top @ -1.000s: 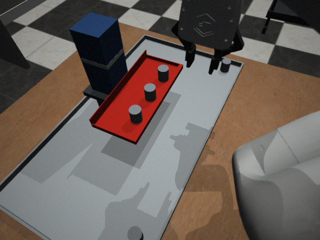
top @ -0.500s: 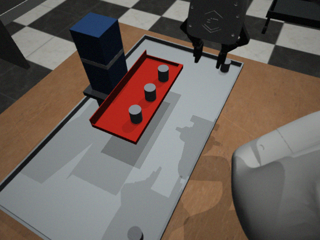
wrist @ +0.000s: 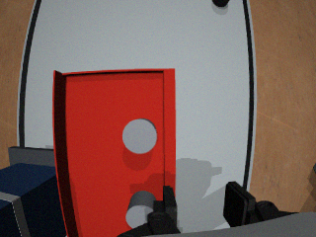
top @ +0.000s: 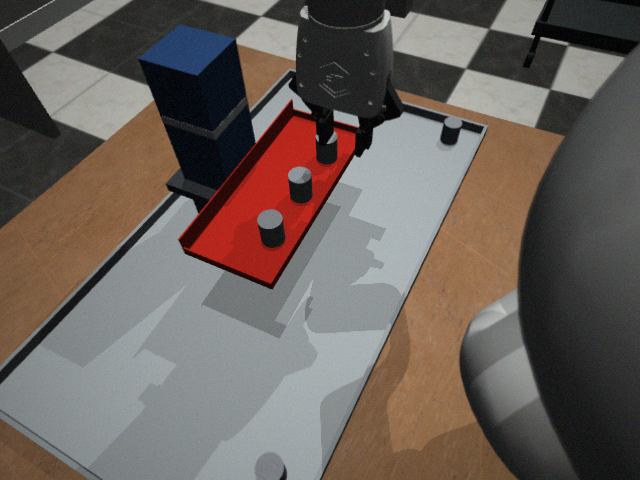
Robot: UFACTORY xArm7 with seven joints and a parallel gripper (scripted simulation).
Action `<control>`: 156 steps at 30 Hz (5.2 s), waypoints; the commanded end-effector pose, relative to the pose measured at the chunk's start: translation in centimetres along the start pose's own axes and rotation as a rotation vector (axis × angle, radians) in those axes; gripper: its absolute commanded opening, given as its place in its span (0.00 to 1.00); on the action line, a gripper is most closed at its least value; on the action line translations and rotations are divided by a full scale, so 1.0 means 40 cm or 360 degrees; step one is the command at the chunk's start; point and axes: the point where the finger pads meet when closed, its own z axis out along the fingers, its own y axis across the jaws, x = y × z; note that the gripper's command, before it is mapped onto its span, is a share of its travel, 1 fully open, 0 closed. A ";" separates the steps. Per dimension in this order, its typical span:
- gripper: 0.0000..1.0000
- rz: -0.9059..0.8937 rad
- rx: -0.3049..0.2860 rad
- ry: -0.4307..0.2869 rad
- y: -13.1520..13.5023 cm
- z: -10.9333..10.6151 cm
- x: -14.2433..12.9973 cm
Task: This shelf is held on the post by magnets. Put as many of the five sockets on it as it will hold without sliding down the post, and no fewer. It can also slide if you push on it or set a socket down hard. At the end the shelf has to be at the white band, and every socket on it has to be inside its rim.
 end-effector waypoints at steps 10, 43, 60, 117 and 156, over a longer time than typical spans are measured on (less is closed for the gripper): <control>0.47 0.0003 0.0007 0.0005 -0.043 0.025 0.011; 0.47 0.0004 0.0005 0.0007 -0.049 0.100 0.017; 0.47 0.0004 0.0005 0.0007 -0.049 0.162 0.017; 0.00 0.0004 0.0005 0.0007 -0.050 0.186 0.018; 0.00 0.0004 0.0005 0.0007 -0.050 0.164 0.017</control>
